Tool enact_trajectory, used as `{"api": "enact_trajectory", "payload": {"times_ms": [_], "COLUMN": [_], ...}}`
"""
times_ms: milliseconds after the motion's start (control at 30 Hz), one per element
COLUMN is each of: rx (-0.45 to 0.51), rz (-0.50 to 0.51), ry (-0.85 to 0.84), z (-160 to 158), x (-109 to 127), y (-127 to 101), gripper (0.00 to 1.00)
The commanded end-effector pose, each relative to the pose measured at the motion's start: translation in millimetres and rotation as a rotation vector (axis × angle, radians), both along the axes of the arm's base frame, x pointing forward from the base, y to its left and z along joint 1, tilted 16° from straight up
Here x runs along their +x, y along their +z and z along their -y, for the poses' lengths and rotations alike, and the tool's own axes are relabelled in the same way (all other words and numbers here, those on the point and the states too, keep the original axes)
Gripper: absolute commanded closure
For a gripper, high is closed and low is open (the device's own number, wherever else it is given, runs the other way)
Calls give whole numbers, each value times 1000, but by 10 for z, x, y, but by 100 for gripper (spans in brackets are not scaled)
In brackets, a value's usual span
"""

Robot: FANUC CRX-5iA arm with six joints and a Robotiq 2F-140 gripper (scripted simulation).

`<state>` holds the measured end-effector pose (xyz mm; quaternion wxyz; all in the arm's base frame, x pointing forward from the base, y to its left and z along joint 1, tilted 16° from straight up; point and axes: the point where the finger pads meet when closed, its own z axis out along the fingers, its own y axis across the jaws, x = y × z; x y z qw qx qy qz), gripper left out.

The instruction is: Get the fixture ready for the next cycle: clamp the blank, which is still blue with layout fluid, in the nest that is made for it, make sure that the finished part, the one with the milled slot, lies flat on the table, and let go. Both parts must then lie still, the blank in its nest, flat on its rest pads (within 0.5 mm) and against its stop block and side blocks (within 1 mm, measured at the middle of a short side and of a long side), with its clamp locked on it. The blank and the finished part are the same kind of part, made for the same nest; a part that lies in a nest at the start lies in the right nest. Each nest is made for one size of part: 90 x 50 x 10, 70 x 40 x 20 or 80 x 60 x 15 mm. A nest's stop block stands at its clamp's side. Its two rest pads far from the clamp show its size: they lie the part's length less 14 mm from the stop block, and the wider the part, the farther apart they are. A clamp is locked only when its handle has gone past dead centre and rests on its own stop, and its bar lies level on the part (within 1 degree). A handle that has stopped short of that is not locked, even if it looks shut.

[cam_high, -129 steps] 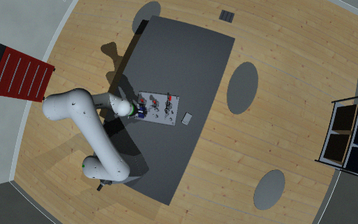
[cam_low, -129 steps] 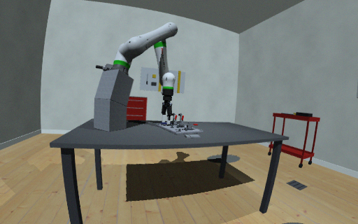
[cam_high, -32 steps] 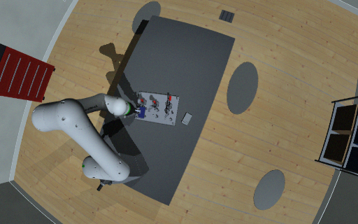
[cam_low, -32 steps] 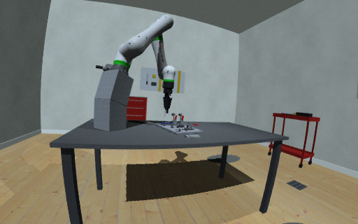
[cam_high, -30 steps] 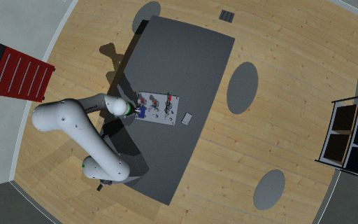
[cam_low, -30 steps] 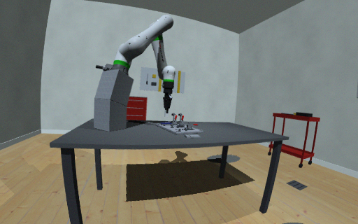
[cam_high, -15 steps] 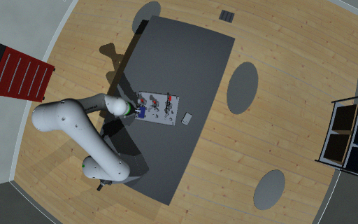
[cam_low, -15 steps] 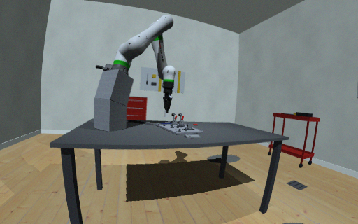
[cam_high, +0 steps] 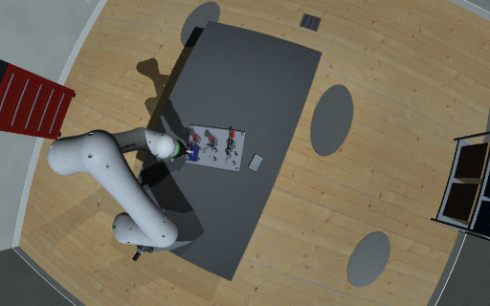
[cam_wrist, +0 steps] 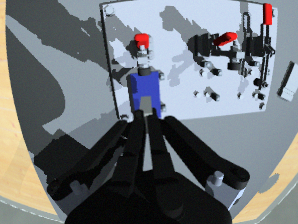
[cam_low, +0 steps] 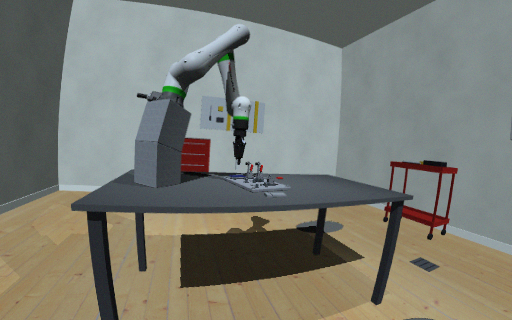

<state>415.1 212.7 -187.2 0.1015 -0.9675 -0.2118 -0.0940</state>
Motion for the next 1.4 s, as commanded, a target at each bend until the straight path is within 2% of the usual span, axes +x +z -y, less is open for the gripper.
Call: {"api": "enact_trajectory", "payload": {"times_ms": [0, 233, 500, 733, 900, 1367], "rx": [0, 0, 0, 0, 0, 0], "rz": [0, 0, 0, 0, 0, 0], "ry": [0, 0, 0, 0, 0, 0], "z": [-6, -6, 61, 215, 282, 283], "x": [5, -1, -157, -513, -667, -698], "y": [-27, -45, -84, -174, -213, -295], "gripper": [100, 100, 100, 100, 100, 100]}}
